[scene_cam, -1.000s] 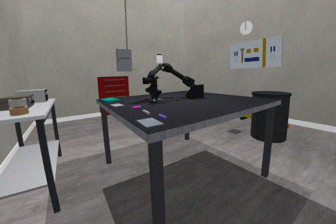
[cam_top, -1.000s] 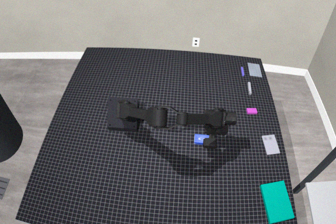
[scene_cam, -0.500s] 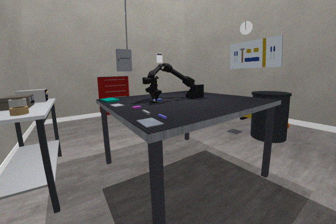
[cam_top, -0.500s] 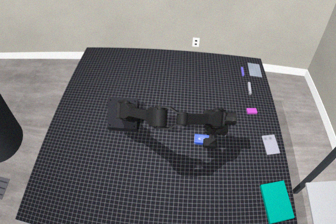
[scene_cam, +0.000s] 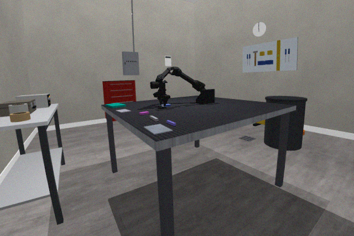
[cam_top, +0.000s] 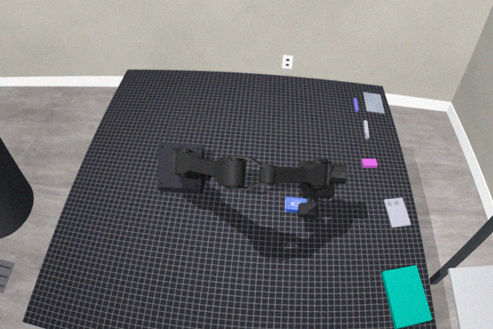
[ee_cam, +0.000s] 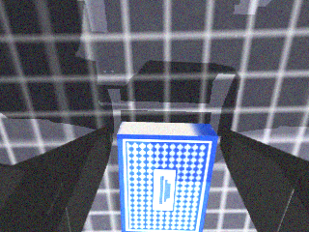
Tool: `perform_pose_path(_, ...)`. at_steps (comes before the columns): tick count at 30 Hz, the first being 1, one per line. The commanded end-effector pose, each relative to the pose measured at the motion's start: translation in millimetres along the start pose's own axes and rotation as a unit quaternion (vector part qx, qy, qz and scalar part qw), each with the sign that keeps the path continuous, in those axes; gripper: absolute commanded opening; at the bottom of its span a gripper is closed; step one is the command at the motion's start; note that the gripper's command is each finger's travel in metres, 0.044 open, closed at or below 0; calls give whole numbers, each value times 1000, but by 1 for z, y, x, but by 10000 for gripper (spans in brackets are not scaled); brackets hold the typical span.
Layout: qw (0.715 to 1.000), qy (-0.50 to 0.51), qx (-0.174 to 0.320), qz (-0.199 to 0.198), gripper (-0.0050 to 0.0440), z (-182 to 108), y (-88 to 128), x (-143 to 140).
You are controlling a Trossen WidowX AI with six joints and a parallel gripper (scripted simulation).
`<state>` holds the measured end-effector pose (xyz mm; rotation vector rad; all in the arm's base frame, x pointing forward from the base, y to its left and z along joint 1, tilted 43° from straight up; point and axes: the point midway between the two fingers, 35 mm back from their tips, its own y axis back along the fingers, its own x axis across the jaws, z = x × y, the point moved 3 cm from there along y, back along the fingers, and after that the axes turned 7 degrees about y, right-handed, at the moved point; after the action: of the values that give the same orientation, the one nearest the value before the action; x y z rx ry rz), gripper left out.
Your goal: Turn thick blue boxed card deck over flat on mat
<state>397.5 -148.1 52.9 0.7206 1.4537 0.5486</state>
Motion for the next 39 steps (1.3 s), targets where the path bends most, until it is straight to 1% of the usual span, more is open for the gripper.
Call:
perform_pose_path(1,1000,1,-1,-2,313,0,0,-1)
perform_pose_path(39,1000,1,-2,-2,313,0,-4,-1)
